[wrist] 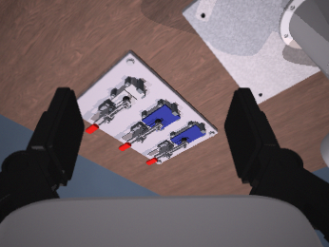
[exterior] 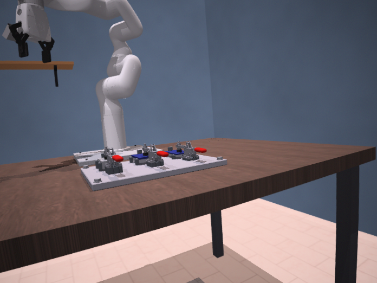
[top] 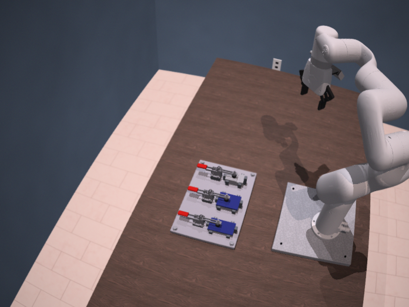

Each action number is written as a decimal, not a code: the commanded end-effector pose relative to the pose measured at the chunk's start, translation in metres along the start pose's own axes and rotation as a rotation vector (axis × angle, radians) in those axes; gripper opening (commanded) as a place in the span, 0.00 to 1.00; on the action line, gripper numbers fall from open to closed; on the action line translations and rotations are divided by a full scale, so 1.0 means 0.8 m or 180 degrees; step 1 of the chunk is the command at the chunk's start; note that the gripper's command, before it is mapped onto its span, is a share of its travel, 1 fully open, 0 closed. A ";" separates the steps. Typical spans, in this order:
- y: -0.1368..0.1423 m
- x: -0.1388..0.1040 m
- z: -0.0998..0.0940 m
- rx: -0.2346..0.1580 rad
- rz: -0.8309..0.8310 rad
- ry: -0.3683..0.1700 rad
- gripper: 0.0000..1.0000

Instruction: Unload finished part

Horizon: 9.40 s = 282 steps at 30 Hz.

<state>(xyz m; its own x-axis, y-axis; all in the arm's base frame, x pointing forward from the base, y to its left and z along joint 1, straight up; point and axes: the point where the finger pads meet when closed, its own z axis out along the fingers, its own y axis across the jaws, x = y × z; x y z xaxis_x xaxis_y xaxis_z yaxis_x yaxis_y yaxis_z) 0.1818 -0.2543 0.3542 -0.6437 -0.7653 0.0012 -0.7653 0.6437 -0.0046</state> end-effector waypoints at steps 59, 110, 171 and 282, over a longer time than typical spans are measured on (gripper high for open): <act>-0.088 -0.268 0.158 0.0012 -0.6139 -0.0004 1.00; -0.075 -0.329 0.194 0.0014 -0.7381 -0.0004 0.00; -0.075 -0.329 0.194 0.0015 -0.7381 -0.0004 1.00; -0.075 -0.329 0.194 0.0015 -0.7381 -0.0004 0.47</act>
<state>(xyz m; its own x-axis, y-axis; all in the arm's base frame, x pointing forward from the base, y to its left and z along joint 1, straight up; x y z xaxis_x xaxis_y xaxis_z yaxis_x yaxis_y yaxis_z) 0.3964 -0.0921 0.1979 0.9988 0.0487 0.0018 0.0487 -0.9988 0.0005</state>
